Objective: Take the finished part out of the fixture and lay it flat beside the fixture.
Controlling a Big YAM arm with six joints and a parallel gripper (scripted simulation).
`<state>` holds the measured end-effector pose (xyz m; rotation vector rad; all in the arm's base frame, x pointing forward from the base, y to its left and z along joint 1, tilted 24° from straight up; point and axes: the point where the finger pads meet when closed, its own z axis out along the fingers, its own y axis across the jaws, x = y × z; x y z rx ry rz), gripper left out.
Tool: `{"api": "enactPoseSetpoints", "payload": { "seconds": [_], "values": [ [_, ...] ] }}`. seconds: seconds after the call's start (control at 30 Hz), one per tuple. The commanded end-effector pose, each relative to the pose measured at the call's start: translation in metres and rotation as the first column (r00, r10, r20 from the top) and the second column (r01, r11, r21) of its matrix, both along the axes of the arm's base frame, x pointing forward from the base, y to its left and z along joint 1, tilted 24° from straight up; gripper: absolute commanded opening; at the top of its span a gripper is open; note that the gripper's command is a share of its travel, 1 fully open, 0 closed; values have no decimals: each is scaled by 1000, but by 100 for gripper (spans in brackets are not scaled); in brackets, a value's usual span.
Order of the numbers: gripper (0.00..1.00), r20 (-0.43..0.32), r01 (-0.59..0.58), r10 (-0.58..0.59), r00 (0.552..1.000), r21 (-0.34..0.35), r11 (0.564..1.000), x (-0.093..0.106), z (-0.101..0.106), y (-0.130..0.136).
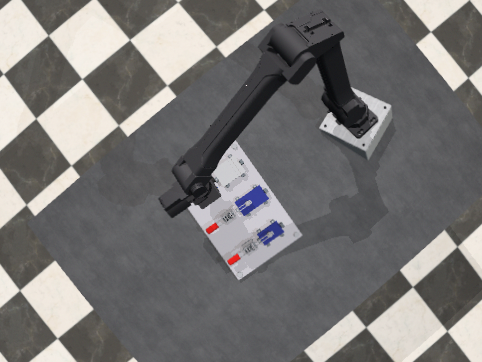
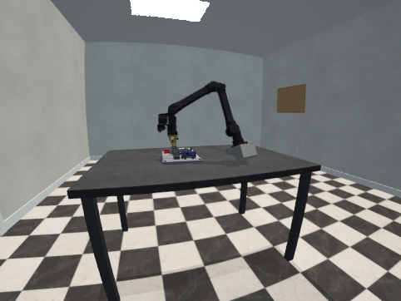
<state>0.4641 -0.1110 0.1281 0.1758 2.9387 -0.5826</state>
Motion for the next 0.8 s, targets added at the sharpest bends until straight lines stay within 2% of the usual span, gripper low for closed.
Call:
{"api": "enactPoseSetpoints", "payload": {
  "seconds": [0.0,0.77],
  "values": [
    [0,-11,-18,18,1000,2,1000,-17,18,12],
    [0,-10,-25,25,1000,2,1000,-18,20,12]
  ]
}}
